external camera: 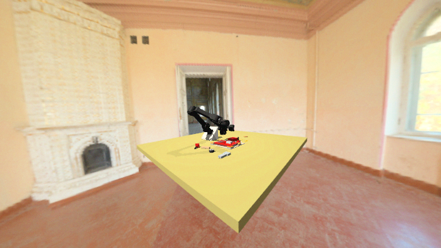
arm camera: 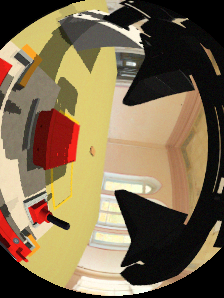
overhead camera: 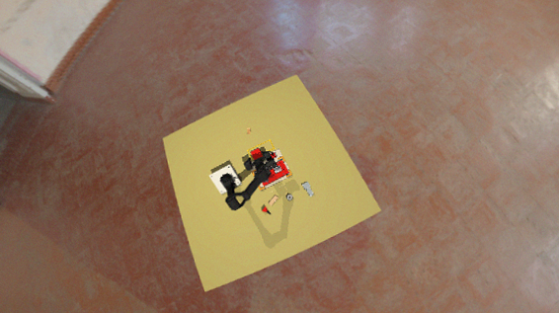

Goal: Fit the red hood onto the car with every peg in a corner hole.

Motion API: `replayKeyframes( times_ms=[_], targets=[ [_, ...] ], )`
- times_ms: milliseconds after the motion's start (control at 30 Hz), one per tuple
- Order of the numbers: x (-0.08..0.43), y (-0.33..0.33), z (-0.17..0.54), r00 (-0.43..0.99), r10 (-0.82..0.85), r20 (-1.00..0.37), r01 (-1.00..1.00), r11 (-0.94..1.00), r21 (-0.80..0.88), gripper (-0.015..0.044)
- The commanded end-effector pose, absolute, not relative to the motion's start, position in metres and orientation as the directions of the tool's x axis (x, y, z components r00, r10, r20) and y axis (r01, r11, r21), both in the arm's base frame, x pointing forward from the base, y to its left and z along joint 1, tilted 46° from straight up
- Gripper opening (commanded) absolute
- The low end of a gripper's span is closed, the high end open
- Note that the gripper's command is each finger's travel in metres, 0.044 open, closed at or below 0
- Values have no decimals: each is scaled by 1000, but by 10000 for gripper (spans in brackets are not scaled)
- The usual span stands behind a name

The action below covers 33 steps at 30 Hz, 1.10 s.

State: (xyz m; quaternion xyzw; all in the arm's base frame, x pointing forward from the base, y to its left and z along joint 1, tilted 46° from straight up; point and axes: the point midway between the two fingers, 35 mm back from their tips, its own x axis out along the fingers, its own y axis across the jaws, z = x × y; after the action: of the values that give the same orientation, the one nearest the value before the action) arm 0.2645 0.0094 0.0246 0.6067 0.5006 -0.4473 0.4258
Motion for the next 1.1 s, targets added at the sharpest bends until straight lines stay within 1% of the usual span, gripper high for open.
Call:
replayKeyframes(
  times_ms=[0, 167, 233, 267, 367, 467, 567, 633, 700, 767, 833, 900, 967, 1067],
  targets=[
    [264, 10, 24, 95, 229, -969, 989, -133, 65, 414],
    [264, 10, 24, 95, 229, -969, 989, -133, 65, 282],
    [264, 11, 22, 81, 218, -972, 994, -86, 64, 335],
    [263, 13, 20, 65, 205, -977, 998, -28, 60, 361],
    [261, 20, 12, -7, 135, -991, 969, 246, 26, 440],
    [259, 24, 4, -70, 46, -996, 857, 515, -36, 440],
    [259, 25, -3, -121, -50, -991, 666, 737, -118, 440],
    [259, 26, -7, -148, -118, -982, 501, 847, -177, 440],
    [259, 27, -11, -168, -186, -968, 314, 921, -232, 440],
    [260, 28, -14, -183, -256, -949, 111, 954, -279, 440],
    [261, 29, -17, -191, -325, -926, -98, 945, -312, 440],
    [262, 30, -19, -192, -394, -899, -304, 895, -327, 440],
    [264, 32, -21, -185, -461, -868, -497, 806, -322, 440],
    [267, 35, -23, -163, -557, -814, -744, 611, -269, 440]
  ],
)
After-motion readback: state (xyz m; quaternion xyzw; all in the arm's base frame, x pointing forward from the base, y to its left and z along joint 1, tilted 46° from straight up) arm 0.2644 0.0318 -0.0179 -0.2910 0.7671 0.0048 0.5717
